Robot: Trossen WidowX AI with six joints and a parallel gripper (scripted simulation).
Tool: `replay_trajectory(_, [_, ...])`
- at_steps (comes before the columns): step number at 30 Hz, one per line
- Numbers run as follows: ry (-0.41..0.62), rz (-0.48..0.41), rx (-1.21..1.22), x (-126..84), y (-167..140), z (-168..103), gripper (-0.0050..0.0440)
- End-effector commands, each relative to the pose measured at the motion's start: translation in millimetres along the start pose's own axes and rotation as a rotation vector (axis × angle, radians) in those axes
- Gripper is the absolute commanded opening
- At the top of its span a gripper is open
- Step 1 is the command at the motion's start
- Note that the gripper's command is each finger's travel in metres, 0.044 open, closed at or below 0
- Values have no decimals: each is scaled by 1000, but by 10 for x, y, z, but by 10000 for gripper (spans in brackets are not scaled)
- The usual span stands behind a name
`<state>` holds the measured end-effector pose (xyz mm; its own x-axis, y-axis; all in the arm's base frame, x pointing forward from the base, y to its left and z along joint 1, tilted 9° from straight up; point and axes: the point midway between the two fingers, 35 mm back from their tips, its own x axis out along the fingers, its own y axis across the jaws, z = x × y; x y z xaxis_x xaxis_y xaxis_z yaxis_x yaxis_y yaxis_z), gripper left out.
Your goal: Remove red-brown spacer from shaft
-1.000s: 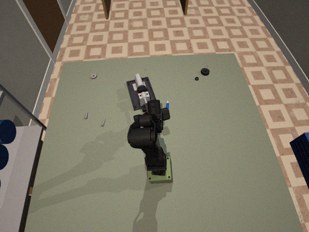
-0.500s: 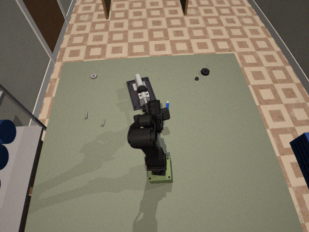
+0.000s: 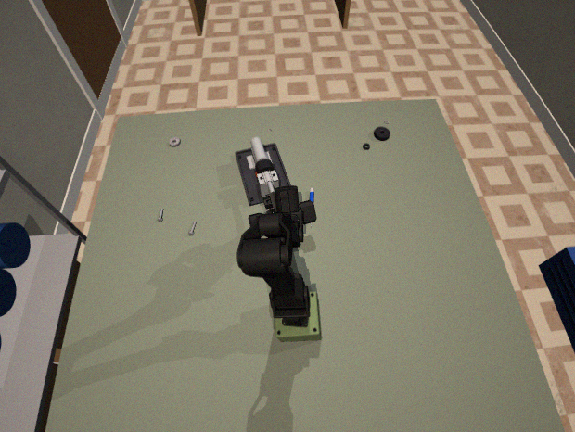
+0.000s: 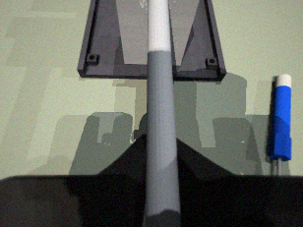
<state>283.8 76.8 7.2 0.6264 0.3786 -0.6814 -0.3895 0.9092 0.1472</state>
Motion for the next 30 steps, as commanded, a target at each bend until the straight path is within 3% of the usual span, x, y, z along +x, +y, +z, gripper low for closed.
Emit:
replay_trajectory(1, [-32,-4,-10,-17,-18,113,-50])
replay_trajectory(30, [-31,-3,-10,10,-19,141,-50])
